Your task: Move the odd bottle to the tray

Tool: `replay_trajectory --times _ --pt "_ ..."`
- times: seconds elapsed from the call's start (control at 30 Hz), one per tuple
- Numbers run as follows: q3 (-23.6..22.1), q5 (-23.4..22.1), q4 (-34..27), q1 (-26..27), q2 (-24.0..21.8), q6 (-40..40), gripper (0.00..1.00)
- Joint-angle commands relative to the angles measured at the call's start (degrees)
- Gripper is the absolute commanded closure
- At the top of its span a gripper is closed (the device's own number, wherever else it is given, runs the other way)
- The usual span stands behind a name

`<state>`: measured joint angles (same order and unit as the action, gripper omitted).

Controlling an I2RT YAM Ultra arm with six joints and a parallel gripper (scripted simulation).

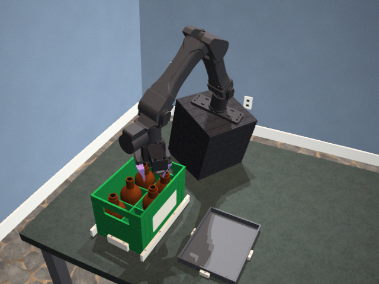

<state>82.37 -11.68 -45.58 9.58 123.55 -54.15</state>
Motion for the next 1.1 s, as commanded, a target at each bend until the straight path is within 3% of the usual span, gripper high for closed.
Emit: replay_trajectory --times 0.0,0.2,0.4,1.07 --pt "-1.48 -0.12 2.18 -0.07 0.67 0.59 0.39" --pt "-0.97 -0.12 3.09 -0.44 -0.77 0.74 0.39" --pt "-2.08 -0.10 4.06 -0.29 1.89 0.92 0.39" --pt "-2.20 -0.09 4.78 -0.51 1.42 0.97 0.39"
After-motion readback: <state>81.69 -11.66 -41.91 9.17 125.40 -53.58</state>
